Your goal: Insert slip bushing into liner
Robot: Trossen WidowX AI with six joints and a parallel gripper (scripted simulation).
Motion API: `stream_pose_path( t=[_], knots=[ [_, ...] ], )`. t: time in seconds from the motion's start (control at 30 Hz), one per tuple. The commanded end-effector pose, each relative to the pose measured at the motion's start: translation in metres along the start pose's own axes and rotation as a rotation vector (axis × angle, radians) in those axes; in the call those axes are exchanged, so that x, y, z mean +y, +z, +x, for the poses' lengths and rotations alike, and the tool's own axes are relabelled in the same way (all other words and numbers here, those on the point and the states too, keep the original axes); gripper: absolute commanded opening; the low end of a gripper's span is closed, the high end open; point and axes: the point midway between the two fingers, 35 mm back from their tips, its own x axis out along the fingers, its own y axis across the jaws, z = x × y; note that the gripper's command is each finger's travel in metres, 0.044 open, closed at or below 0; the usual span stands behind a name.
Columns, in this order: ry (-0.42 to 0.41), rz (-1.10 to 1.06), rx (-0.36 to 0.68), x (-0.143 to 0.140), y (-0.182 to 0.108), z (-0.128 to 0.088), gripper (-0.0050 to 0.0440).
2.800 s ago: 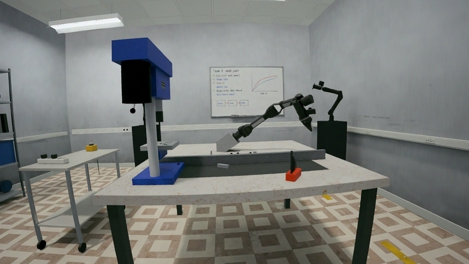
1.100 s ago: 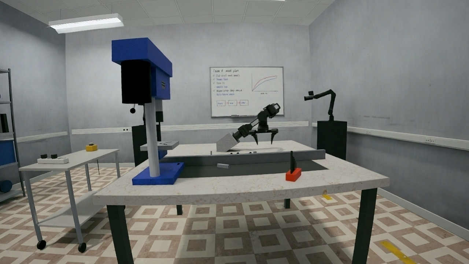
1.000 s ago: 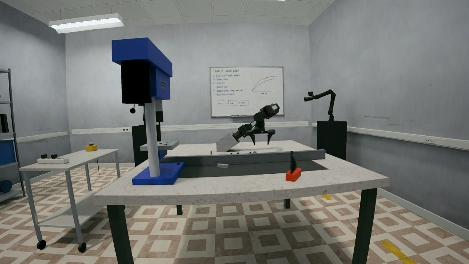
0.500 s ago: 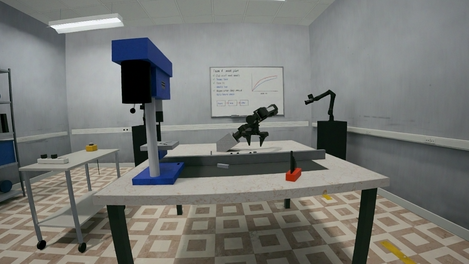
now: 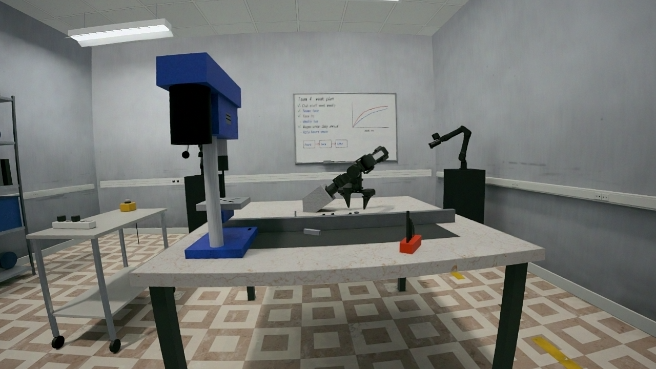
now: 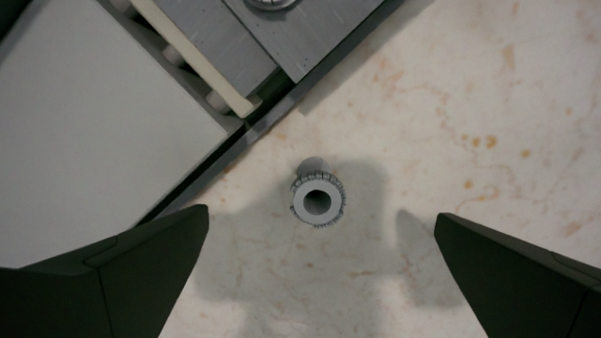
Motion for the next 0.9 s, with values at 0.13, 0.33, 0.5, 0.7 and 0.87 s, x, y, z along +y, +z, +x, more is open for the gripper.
stream_pose_path(
  t=[0.13,0.33,0.5,0.7,0.87],
  knots=[
    [0.002,-0.007,-0.010,0.001,-0.001,0.008,0.0440],
    [0.005,-0.007,-0.009,0.002,-0.002,0.018,0.0440],
    [0.007,-0.008,-0.006,0.003,-0.001,0.017,0.0368],
    [0.007,-0.009,-0.005,0.003,-0.001,0.016,0.0272],
    [0.007,-0.009,-0.005,0.003,-0.001,0.016,0.0176]
  ],
)
